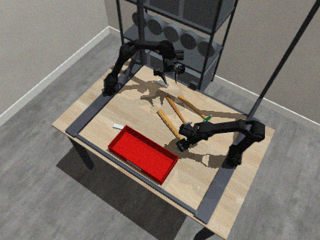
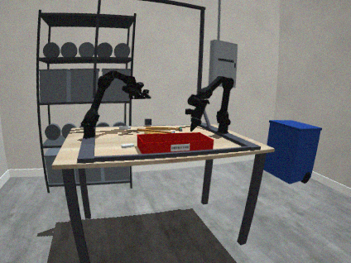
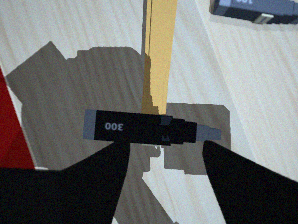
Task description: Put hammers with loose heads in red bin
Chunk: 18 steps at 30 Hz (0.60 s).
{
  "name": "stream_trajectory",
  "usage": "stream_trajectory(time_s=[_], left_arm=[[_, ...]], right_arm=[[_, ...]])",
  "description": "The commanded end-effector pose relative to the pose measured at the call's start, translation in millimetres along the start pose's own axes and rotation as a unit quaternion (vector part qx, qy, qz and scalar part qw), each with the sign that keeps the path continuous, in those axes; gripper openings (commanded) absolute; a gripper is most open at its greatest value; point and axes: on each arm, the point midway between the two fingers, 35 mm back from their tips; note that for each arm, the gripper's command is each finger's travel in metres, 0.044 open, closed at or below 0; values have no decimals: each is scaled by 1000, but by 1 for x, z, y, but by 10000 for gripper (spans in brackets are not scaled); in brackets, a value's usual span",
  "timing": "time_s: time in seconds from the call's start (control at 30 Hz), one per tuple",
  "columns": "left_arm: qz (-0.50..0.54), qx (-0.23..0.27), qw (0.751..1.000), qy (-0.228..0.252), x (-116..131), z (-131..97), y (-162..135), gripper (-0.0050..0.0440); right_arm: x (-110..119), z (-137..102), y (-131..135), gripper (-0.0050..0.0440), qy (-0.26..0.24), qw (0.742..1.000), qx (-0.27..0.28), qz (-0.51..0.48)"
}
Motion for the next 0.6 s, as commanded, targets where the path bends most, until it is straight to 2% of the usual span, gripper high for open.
stream_trajectory(time_s=[0.0,0.07,0.17,0.23,0.3,0.4,0.5,0.57], left_arm=[[18,-6,1000,-13,-1,-4,1,216],[12,-5,1000,-25,-9,-4,4,178],[-13,9,996,-84,-40,-6,9,178],[-39,36,990,-130,-64,-8,7,178],[-72,68,983,-156,-81,-10,3,178],[-136,111,972,-155,-98,-10,-3,178],[-207,132,962,-123,-107,-5,-6,178],[-207,132,962,-123,-107,-5,-6,178]], right_arm=[[-14,-3,3,279,-2,1000,-5,25],[-13,-2,3,231,1,1000,-3,22],[10,9,-5,225,45,999,24,-8],[28,16,-12,225,89,995,45,-28],[44,21,-17,225,133,988,62,-43],[66,26,-23,225,199,975,80,-62],[88,29,-29,225,265,956,93,-80],[88,29,-29,225,265,956,93,-80]])
Point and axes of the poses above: on each arm, the point midway between the two fingers, 35 mm back from their tips, its own z axis out along the fingers, its own y axis across the jaws, x = y × z, and after that the axes turned 15 degrees about z, right-handed
